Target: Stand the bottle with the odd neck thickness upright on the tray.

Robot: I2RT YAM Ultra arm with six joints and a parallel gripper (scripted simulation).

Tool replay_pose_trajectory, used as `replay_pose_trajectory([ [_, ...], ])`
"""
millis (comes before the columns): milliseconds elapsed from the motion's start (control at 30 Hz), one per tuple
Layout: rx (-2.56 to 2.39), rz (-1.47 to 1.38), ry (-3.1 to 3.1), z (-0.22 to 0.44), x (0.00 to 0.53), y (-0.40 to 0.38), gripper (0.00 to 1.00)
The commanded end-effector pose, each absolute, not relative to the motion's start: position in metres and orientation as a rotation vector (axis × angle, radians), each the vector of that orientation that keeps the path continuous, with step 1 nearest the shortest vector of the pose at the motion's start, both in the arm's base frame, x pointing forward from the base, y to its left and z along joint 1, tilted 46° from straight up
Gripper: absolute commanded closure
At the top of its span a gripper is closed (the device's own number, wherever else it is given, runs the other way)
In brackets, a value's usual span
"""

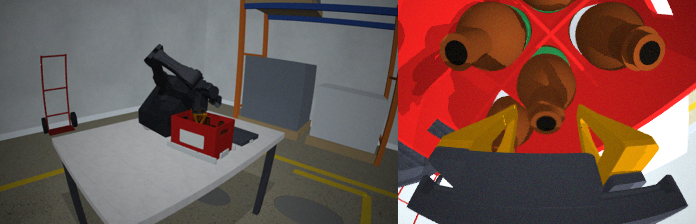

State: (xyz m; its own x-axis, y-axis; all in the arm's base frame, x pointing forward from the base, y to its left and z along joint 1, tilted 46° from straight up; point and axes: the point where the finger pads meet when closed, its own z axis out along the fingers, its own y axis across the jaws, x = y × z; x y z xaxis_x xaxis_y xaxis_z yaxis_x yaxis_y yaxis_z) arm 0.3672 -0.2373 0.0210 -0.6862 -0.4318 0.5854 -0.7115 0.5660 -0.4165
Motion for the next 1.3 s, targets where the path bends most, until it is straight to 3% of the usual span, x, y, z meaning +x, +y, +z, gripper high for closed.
replay_pose_trajectory([
  [0, 0.954, 0.896, -2.382, 0.0158, 0.3701, -0.2298, 0.39],
  [967, 0.954, 0.896, -2.382, 0.0158, 0.3701, -0.2298, 0.39],
  [1000, 0.954, 0.896, -2.382, 0.0158, 0.3701, -0.2298, 1.00],
  [1267, 0.954, 0.892, -2.380, 0.0157, 0.3692, -0.2295, 1.00],
])
